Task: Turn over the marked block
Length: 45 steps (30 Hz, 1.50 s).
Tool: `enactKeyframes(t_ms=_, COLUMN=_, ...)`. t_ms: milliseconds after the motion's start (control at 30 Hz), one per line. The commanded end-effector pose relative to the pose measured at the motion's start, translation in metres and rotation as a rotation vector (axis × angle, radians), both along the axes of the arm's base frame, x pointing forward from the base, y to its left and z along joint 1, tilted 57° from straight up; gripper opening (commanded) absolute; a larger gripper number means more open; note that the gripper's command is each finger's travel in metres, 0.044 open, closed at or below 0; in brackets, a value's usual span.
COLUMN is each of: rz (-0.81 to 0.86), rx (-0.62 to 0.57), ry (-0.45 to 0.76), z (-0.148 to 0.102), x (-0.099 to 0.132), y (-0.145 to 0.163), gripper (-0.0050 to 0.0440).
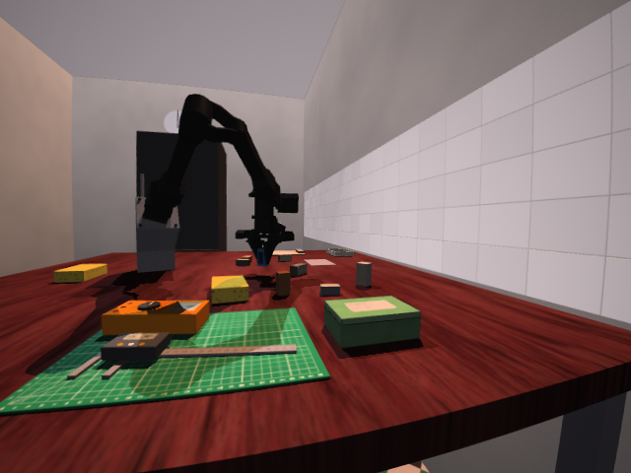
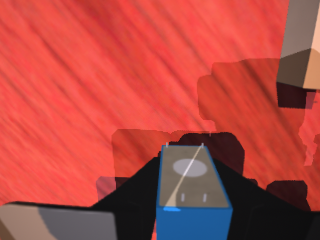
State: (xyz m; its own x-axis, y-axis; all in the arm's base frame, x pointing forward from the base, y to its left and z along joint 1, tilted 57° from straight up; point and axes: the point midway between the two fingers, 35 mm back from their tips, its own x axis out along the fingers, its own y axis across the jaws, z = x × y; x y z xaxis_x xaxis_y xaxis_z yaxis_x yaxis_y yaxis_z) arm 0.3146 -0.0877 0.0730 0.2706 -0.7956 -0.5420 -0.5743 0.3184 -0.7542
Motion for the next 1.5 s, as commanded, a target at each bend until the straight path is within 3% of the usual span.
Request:
enactKeyframes(t_ms=0, rz=0.009, rx=0.001, ry=-0.001, z=-0.006, x=0.003, y=-0.008, gripper=-0.005)
enactKeyframes(t_ms=533, rz=0.048, rx=0.038, ry=-0.035, z=-0.002, x=0.005, y=-0.008, gripper=-0.005)
enactKeyframes(t_ms=1467, rz=0.525, rx=0.386, ry=-0.227, z=-0.009, x=0.018, y=0.001, gripper=-0.005)
